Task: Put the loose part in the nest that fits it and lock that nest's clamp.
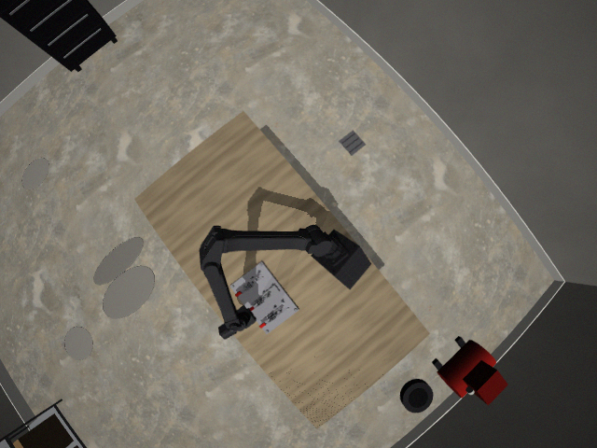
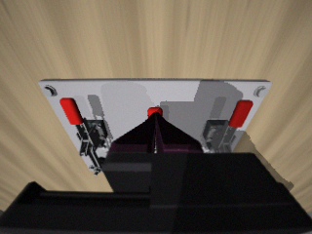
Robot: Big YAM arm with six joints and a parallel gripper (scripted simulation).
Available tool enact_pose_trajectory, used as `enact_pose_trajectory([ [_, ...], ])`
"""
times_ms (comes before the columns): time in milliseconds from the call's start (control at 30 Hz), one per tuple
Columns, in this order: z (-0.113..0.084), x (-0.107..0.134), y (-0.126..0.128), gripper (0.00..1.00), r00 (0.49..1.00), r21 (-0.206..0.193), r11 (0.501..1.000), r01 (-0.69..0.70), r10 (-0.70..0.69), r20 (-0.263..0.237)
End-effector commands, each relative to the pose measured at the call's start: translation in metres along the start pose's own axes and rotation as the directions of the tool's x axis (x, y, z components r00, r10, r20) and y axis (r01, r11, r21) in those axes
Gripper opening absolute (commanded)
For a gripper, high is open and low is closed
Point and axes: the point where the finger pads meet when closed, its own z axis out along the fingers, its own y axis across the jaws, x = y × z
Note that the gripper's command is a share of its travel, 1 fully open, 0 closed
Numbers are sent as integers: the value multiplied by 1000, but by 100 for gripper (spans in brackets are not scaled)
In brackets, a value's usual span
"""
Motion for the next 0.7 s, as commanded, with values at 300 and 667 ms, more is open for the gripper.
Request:
enact_pose_trajectory([
  [300, 16, -2, -4, 0, 1000, 1, 1000, -14, 14, -11],
  [667, 19, -1, -3, 0, 1000, 1, 1000, -11, 11, -12],
])
